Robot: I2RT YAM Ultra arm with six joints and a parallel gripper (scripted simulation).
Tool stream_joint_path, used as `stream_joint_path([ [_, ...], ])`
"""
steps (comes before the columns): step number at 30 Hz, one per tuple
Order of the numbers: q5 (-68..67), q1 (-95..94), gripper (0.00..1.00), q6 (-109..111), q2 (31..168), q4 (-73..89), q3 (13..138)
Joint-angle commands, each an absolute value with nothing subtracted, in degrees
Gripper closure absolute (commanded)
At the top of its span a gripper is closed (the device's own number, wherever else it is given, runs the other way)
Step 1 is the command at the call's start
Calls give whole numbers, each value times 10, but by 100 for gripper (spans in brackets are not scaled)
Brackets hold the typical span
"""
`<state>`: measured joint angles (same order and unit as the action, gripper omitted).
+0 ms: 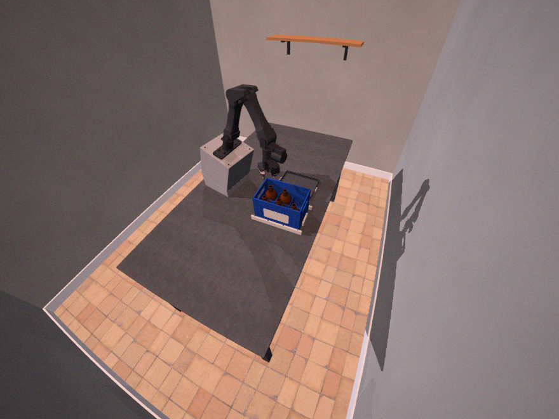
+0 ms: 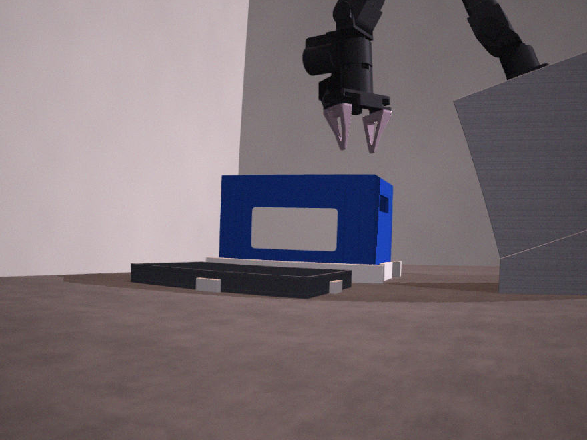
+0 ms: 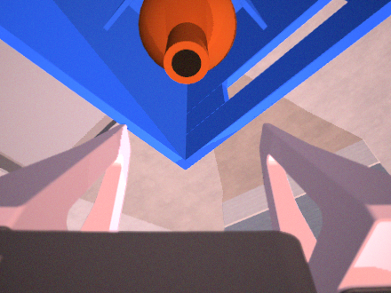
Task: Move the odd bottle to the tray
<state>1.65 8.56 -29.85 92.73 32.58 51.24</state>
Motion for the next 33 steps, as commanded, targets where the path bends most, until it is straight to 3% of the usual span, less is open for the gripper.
stream_joint_path([
  [1, 10, 90, 39, -298, 906, 315, 532],
  [33, 9, 82, 39, -302, 961, 272, 509],
])
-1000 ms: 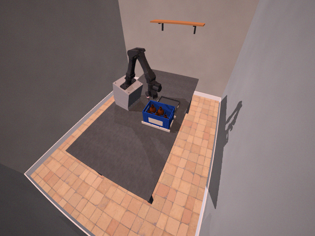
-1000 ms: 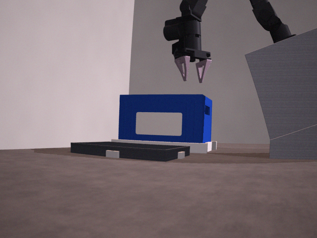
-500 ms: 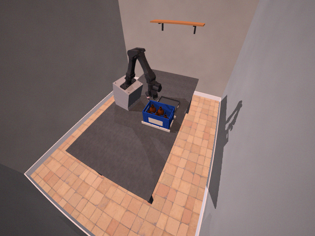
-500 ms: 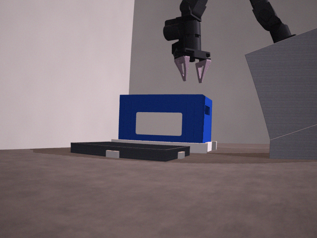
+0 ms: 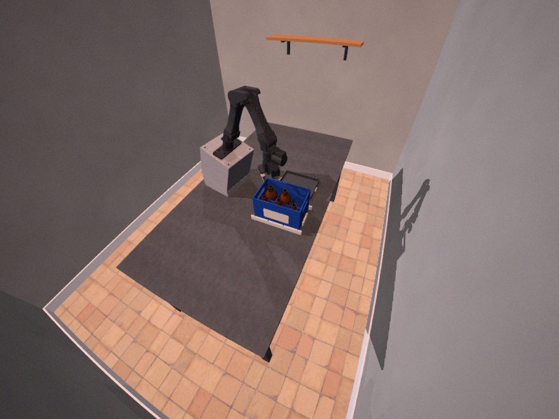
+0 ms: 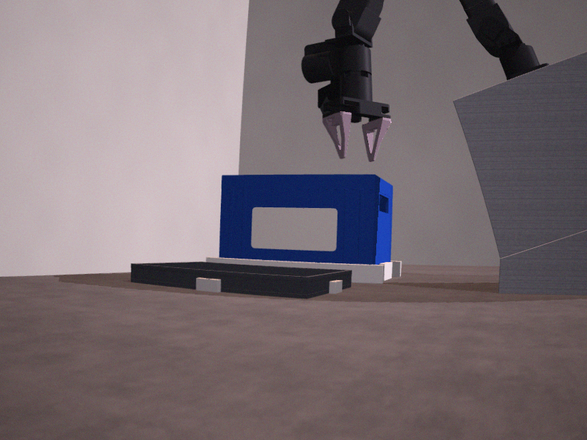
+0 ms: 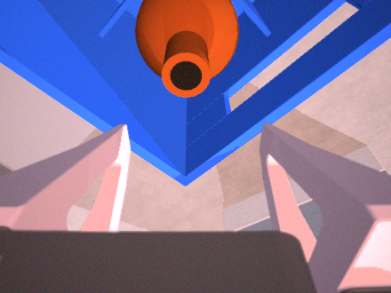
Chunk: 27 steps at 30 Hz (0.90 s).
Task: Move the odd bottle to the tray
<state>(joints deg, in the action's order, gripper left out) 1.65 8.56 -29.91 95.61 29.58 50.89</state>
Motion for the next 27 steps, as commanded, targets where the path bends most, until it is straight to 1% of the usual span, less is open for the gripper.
stream_joint_path([
  [1, 9, 81, 39, -302, 962, 269, 504],
  [7, 9, 79, 39, -303, 974, 257, 503],
  [8, 9, 78, 39, -303, 957, 253, 499],
  [10, 9, 78, 39, -303, 981, 247, 502],
  [22, 9, 80, 39, -304, 1003, 222, 491],
  [27, 9, 79, 39, -304, 992, 218, 505],
])
